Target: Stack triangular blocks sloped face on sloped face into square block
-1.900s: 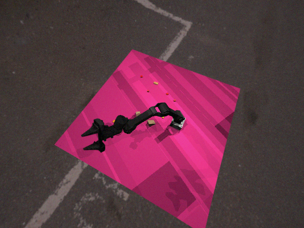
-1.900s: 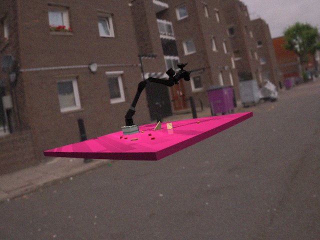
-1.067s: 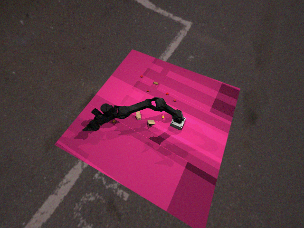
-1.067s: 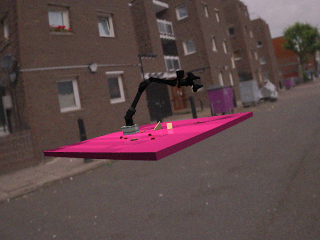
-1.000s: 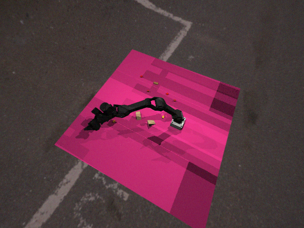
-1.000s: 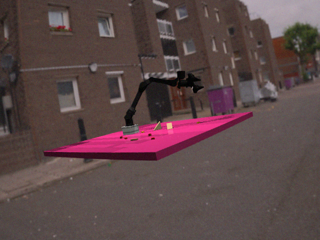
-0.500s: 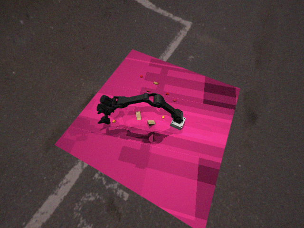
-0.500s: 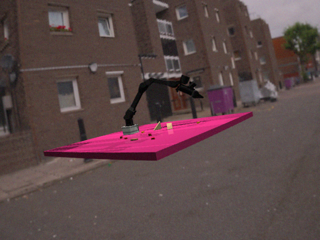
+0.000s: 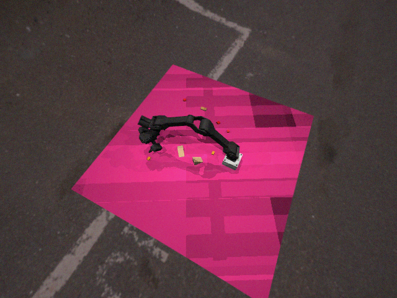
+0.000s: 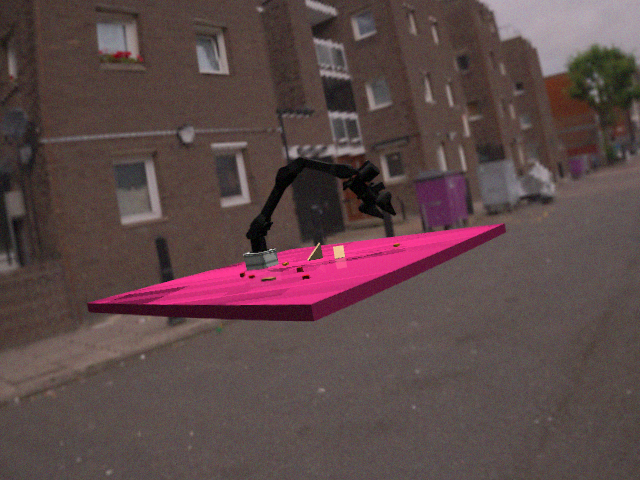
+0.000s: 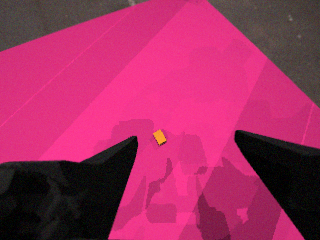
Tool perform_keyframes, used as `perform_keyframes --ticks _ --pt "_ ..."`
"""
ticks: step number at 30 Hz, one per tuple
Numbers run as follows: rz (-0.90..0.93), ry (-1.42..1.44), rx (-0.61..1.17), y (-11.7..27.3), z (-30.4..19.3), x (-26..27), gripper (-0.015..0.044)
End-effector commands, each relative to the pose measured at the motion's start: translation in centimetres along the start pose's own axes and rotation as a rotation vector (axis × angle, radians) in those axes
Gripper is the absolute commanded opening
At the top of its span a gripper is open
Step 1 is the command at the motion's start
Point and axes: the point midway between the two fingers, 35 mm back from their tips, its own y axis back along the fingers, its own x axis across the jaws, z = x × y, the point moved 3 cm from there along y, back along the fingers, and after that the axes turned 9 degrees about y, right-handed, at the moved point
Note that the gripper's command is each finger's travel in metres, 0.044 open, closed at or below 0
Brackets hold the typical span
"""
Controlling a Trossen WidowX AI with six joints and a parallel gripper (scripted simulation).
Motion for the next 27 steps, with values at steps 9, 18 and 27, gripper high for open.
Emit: perform_keyframes --ticks 9,18,27 --pt "0.389 0.477 0.054 3.4 -12.2 2.2 0.044" --pt "0.573 0.716 -0.12 7.4 -16.7 4.2 0.044" --pt "0.62 0.806 -0.23 9.3 -18.1 5.1 0.044"
